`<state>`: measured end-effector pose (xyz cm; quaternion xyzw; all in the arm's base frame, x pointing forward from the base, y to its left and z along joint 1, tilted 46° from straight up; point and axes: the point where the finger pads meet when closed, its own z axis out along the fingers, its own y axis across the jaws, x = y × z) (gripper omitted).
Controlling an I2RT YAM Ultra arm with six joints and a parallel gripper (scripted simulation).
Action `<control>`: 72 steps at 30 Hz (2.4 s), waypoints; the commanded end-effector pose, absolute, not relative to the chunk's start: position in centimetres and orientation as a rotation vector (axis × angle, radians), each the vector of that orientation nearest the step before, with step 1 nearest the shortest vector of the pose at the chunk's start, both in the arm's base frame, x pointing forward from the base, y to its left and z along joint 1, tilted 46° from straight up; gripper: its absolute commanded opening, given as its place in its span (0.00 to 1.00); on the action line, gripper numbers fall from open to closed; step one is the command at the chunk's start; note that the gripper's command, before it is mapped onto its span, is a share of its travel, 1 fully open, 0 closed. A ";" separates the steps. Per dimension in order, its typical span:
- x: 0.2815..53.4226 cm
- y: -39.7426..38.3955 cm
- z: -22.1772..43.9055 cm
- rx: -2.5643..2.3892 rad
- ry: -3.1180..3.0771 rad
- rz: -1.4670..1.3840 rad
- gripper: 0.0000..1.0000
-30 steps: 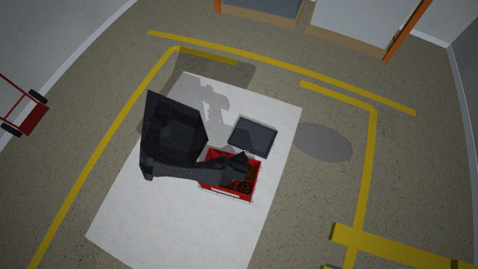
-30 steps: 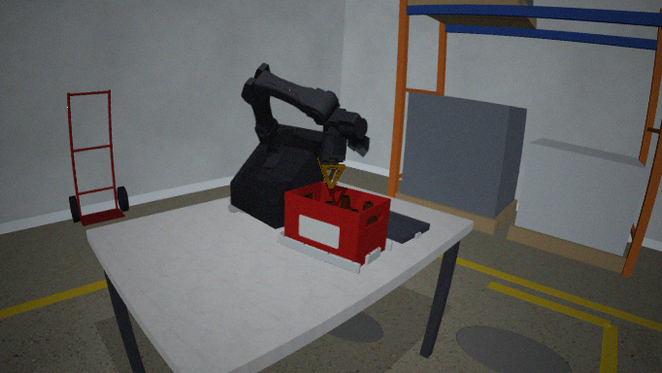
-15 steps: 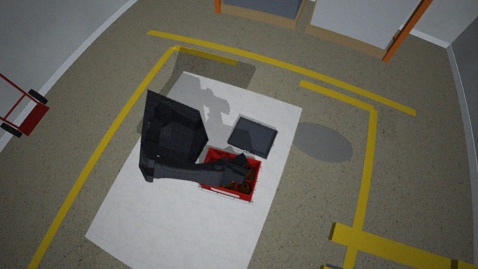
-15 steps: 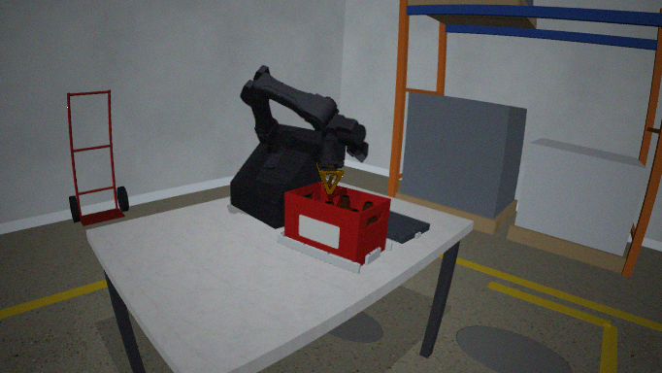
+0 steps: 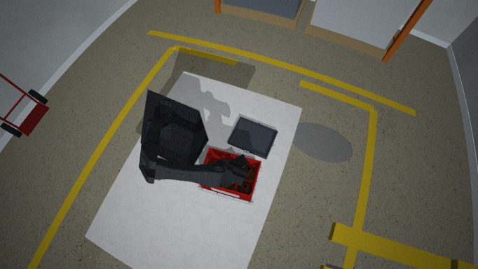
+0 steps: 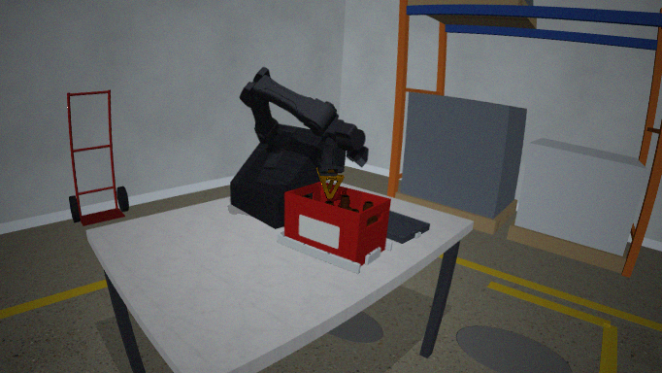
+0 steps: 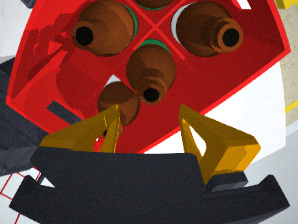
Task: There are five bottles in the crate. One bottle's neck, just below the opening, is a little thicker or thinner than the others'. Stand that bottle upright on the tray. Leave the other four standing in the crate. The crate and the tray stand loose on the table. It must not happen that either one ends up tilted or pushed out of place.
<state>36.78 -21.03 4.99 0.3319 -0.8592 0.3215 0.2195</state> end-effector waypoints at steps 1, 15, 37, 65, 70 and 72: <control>37.6 -20.3 4.4 0.959 -2.380 0.898 0.61; 38.2 -20.7 4.9 0.943 -2.402 0.923 0.61; 38.0 -20.7 4.9 0.946 -2.395 0.915 0.61; 38.0 -20.7 4.9 0.946 -2.395 0.915 0.61; 38.0 -20.7 4.9 0.946 -2.395 0.915 0.61; 38.1 -20.7 4.9 0.946 -2.395 0.915 0.61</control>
